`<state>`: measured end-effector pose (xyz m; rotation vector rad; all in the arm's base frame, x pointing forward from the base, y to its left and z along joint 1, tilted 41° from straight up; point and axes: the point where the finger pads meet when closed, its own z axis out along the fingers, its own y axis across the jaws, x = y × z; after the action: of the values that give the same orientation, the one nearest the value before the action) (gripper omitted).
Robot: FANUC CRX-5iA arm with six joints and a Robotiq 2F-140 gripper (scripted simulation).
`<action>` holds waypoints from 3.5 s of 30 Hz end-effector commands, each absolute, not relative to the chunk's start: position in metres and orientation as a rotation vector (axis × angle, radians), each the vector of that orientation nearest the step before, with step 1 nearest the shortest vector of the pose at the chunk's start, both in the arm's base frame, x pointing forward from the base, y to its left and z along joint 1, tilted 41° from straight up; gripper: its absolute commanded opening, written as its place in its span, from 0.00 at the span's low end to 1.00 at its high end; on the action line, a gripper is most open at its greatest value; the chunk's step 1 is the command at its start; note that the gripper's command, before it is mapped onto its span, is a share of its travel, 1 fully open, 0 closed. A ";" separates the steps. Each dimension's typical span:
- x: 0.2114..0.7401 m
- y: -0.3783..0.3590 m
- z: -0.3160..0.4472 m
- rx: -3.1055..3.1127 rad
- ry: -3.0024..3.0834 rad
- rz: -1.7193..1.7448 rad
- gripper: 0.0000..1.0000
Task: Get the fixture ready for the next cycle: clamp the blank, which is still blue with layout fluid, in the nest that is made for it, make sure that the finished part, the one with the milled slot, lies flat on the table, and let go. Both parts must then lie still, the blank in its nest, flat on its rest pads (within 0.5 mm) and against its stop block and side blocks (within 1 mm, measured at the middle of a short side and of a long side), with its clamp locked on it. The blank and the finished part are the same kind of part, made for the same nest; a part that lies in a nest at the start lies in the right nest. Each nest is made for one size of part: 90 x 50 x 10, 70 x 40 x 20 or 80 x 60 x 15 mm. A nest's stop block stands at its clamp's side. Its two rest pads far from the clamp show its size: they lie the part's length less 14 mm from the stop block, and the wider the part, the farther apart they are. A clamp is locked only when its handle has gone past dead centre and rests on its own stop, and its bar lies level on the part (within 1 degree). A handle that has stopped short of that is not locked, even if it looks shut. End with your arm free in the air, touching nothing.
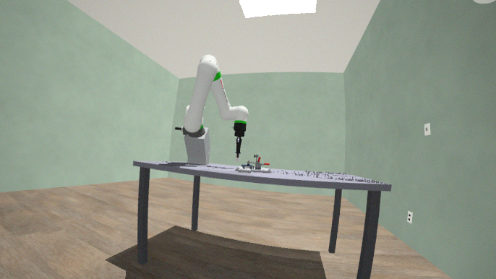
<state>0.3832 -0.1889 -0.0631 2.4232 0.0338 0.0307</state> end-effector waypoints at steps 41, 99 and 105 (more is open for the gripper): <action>0.385 -0.206 -0.083 2.423 0.034 0.033 0.00; 0.393 -0.208 -0.085 2.423 0.034 0.033 0.00; 0.396 -0.208 -0.085 2.423 0.034 0.033 0.00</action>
<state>0.3942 -0.2079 -0.0852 2.4227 0.0340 0.0322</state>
